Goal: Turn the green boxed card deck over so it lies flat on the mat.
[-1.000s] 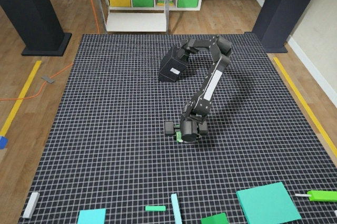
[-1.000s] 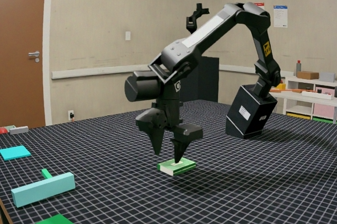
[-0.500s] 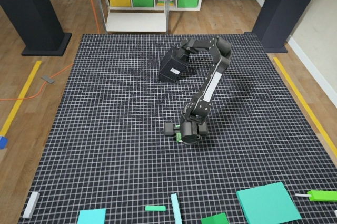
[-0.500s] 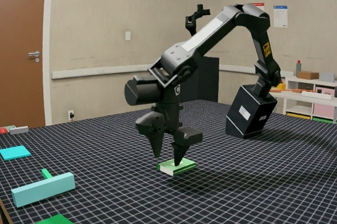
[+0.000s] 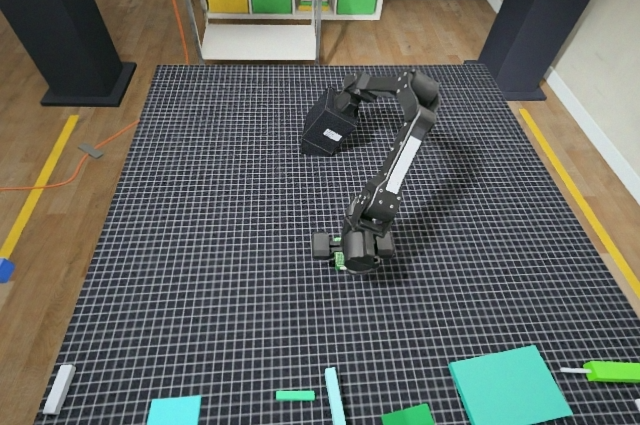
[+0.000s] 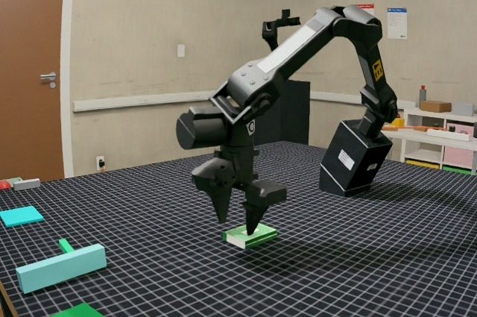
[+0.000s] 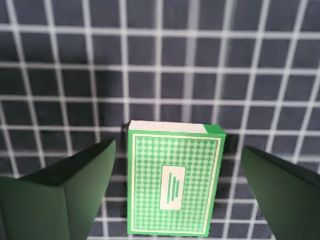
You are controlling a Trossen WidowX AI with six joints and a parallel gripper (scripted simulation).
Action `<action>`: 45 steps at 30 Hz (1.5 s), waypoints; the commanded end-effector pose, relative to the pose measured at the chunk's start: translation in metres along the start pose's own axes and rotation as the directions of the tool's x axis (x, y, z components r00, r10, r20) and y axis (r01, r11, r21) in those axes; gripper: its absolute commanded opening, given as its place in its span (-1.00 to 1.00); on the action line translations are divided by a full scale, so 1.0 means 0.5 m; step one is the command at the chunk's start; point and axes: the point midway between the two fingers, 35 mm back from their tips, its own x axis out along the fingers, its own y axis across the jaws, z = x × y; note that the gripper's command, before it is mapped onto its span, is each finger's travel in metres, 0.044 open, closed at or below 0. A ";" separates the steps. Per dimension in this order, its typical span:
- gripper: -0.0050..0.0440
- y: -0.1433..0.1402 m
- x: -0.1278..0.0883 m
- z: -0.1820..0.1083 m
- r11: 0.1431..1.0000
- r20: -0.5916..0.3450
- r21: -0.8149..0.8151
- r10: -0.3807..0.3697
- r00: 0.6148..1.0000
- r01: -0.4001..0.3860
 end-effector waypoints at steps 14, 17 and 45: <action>0.61 0.005 -0.005 0.004 1.000 0.008 -0.003 0.001 1.000 -0.001; 0.61 0.005 -0.005 0.004 1.000 0.008 -0.003 0.001 1.000 -0.001; 0.61 0.010 -0.017 0.008 1.000 0.022 -0.011 0.000 1.000 0.001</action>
